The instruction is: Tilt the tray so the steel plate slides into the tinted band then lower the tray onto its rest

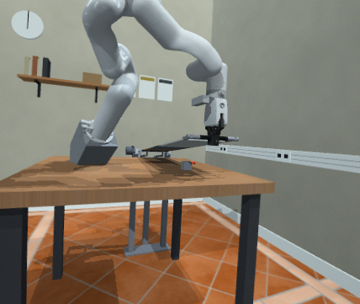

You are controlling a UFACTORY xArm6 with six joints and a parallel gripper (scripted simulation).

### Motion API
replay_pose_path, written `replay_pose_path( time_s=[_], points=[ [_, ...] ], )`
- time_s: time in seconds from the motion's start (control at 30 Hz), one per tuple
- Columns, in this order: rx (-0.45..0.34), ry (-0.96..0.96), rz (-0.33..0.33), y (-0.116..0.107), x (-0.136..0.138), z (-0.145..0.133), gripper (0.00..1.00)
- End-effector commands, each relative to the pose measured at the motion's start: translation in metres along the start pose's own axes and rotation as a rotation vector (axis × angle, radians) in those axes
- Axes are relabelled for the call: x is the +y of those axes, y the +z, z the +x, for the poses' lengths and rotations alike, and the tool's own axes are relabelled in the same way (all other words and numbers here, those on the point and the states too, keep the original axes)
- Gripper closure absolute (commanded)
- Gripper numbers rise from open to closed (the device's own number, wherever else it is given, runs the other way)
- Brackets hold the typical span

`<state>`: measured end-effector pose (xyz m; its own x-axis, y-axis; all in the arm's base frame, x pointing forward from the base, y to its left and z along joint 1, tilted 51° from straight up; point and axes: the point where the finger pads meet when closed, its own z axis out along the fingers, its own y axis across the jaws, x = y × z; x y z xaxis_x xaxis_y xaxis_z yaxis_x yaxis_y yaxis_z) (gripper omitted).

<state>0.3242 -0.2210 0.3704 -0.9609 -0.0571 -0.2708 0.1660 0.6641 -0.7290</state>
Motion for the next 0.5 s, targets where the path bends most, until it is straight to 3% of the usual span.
replay_pose_path(
  time_s=[0.0,0.27,0.47],
  points=[
    [-0.004,0.002,0.001,-0.002,-0.001,-0.001,1.0],
    [-0.004,0.002,0.001,-0.018,0.001,-0.001,1.0],
    [-0.004,0.002,0.001,-0.011,0.0,-0.001,1.0]
  ],
)
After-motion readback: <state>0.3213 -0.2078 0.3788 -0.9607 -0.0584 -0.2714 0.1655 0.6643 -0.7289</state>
